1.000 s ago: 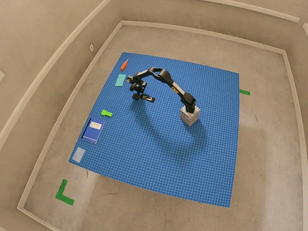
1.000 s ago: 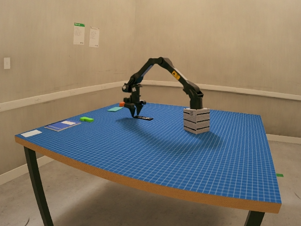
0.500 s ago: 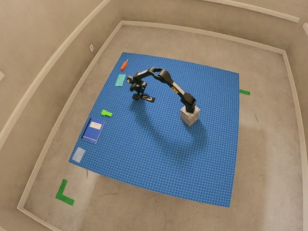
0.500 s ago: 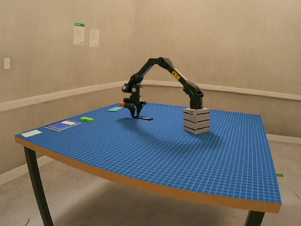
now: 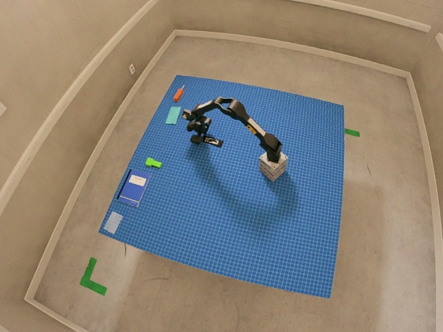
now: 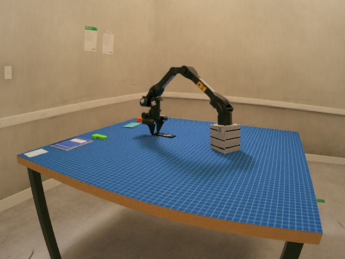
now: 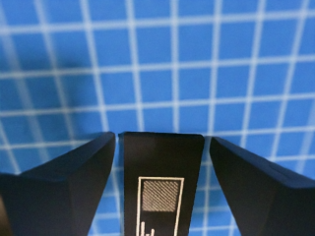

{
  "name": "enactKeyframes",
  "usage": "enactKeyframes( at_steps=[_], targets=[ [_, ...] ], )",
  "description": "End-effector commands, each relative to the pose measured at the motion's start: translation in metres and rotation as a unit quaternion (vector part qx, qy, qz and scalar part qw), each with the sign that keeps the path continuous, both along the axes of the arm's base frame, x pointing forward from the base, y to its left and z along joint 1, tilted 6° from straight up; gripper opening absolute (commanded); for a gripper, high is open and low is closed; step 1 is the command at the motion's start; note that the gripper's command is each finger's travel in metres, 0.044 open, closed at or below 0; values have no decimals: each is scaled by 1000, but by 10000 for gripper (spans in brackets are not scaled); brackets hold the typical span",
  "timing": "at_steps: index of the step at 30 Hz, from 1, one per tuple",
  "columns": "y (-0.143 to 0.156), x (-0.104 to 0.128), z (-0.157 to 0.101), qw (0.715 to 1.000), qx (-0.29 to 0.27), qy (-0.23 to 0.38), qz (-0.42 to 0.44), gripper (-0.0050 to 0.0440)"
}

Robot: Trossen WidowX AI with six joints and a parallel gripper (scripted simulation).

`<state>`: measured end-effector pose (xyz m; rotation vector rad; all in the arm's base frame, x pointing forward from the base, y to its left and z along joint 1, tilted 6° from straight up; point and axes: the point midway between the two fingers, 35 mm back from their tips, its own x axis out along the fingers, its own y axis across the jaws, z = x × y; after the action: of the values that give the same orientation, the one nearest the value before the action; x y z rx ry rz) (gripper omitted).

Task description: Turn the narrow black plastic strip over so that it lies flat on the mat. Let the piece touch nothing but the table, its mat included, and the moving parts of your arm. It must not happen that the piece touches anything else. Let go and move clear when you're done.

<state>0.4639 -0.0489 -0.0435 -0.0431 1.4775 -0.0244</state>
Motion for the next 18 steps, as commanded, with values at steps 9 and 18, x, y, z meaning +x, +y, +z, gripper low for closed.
enactKeyframes(
  at_steps=[9,18],
  targets=[
    [-2,2,2,1000,-2,-5,-1,277],
    [-2,2,2,1000,-2,-5,-1,277]
  ],
)
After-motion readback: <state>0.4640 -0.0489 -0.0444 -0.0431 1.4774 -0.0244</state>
